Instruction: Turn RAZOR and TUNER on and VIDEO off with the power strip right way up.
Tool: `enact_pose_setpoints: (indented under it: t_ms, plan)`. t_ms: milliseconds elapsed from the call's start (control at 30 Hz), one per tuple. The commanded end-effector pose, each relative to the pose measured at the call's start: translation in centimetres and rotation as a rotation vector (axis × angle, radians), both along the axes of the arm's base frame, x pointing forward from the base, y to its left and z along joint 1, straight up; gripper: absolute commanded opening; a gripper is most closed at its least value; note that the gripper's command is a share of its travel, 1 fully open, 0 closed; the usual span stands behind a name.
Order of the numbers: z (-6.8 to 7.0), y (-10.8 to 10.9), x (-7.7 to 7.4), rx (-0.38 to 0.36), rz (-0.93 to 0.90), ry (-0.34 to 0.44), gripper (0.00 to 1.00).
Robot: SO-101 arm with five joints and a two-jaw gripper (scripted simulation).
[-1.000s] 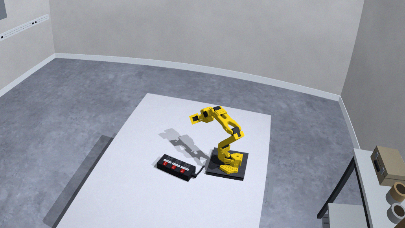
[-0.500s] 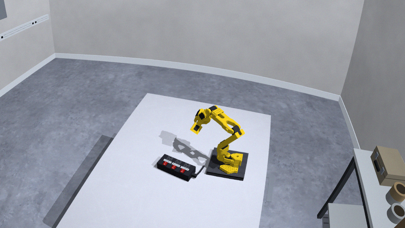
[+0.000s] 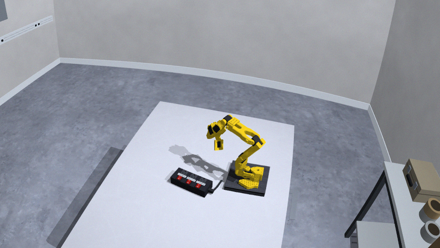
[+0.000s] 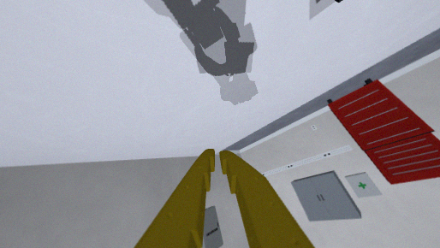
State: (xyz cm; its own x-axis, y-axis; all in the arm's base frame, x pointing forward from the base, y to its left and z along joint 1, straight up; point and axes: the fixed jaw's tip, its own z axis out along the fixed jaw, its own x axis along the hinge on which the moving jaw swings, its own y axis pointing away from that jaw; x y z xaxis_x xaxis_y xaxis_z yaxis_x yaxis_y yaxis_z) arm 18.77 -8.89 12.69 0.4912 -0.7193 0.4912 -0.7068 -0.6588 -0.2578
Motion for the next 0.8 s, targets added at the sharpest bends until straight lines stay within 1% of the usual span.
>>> enact_pose_setpoints:
  t_ms: [0,167,233,433,667,733,767]
  plan:
    - [0.1,1.1,0.3,-0.069,0.202,0.074,0.0]
    - [0.1,2.4,0.5,-0.156,0.438,0.138,0.0]
    - [0.1,2.4,0.5,-0.156,0.438,0.138,0.0]
    - [0.2,3.9,0.7,-0.255,0.709,0.202,0.0]
    - [0.2,5.5,0.7,-0.361,1.003,0.258,0.0]
    - [0.3,6.0,0.7,-0.389,1.082,0.271,0.0]
    - [0.3,6.0,0.7,-0.389,1.082,0.271,0.0]
